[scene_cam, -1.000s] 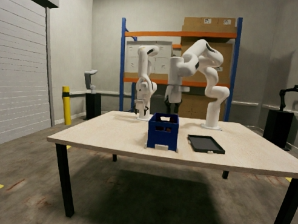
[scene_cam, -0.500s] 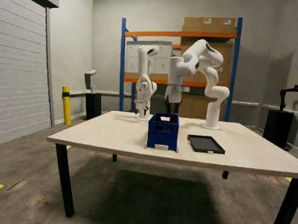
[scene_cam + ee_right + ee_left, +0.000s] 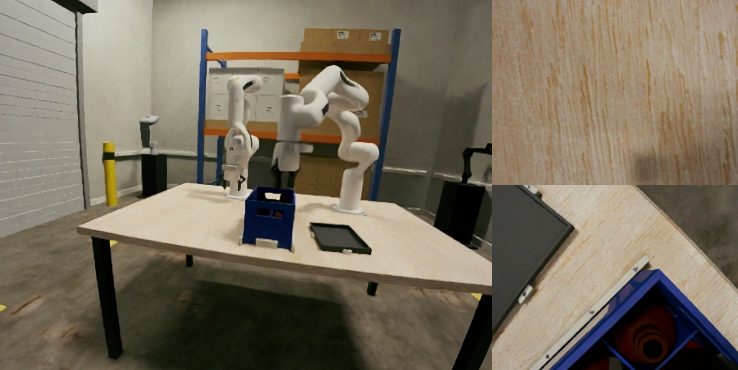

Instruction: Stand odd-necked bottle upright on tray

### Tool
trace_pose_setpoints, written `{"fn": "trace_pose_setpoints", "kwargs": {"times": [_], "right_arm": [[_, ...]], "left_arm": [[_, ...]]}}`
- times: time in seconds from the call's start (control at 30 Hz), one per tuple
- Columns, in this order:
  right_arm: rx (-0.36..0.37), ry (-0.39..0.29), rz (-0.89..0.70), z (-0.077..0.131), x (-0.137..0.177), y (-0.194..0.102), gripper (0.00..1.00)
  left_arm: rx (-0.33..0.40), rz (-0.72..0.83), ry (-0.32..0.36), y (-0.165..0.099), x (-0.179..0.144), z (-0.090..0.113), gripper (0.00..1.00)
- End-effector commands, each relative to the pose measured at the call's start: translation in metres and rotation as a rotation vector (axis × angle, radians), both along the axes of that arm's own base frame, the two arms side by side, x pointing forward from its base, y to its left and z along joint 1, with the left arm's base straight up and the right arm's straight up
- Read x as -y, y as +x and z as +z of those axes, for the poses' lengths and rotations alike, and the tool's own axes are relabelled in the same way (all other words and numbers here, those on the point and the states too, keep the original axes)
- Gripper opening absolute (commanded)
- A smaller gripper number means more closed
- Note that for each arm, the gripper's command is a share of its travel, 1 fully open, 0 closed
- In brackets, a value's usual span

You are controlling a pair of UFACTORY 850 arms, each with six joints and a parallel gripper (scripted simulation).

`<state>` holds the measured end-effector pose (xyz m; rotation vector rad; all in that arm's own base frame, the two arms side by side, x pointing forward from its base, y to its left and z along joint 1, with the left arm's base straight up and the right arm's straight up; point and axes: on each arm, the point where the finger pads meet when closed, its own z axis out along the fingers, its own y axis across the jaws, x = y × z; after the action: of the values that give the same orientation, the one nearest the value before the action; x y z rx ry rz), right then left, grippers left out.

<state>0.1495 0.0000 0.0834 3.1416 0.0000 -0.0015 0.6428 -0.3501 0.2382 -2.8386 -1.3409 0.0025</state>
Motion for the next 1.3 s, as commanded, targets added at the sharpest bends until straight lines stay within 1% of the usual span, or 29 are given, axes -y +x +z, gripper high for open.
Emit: {"fn": "trace_pose_setpoints", "kwargs": {"times": [0.0,0.83,1.27], "right_arm": [[0.001,0.0,0.0,0.0,0.0,0.001,1.0],[0.001,0.0,0.0,0.0,0.0,0.001,1.0],[0.001,0.0,0.0,0.0,0.0,0.001,1.0]], "left_arm": [[0.002,0.0,-0.001,0.001,0.0,-0.002,0.66],[0.002,0.0,-0.001,0.001,-0.001,-0.031,0.66],[0.002,0.0,-0.001,0.001,-0.001,-0.038,0.66]]}}
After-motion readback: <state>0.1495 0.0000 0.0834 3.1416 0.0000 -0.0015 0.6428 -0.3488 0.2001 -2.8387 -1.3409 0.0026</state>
